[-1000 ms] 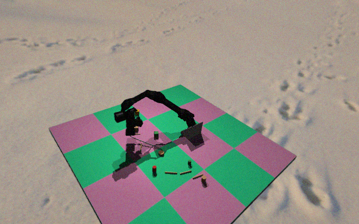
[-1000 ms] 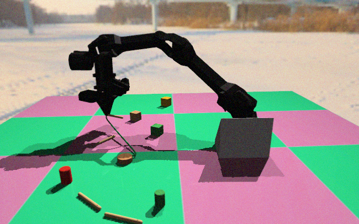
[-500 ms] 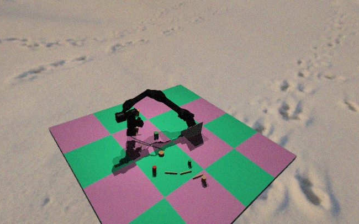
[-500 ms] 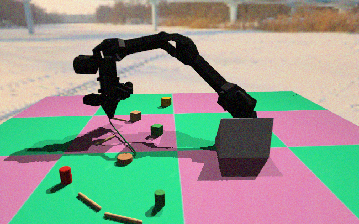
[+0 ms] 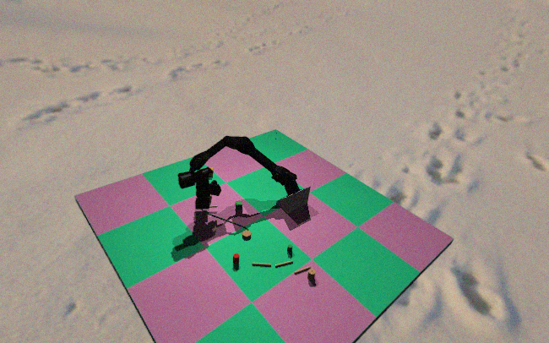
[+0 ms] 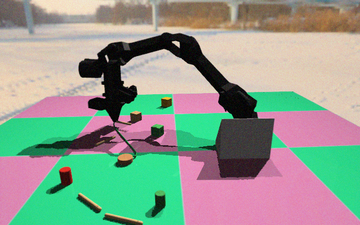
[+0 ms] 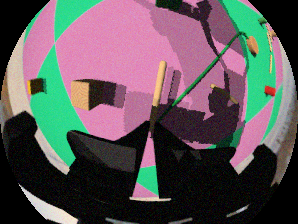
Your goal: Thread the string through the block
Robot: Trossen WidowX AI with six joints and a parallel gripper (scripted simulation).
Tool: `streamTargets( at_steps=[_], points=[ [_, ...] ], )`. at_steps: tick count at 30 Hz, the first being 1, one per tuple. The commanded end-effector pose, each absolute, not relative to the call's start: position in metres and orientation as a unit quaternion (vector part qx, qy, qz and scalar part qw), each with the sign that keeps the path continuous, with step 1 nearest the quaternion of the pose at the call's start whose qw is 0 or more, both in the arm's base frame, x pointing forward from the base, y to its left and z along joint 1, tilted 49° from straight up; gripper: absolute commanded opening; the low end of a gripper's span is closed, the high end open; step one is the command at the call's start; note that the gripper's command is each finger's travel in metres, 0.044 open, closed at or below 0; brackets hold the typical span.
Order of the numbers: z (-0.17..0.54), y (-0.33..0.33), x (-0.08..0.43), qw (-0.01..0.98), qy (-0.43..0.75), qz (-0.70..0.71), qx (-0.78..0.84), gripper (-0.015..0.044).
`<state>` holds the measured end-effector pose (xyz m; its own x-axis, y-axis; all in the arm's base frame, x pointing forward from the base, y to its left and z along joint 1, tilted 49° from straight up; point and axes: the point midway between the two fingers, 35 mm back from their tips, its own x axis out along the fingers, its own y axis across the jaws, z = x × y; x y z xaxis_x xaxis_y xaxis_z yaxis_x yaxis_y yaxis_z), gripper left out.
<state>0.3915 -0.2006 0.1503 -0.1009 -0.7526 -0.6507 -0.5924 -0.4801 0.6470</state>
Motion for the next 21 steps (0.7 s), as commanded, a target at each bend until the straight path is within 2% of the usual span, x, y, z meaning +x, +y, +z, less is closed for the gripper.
streamTargets(
  at_steps=[1,21],
  points=[
    [0.150,-0.204,0.387,0.076,-0.505,-0.543,0.667,0.0000],
    [0.144,-0.196,0.374,0.075,-0.505,-0.544,0.666,0.0000]
  ],
)
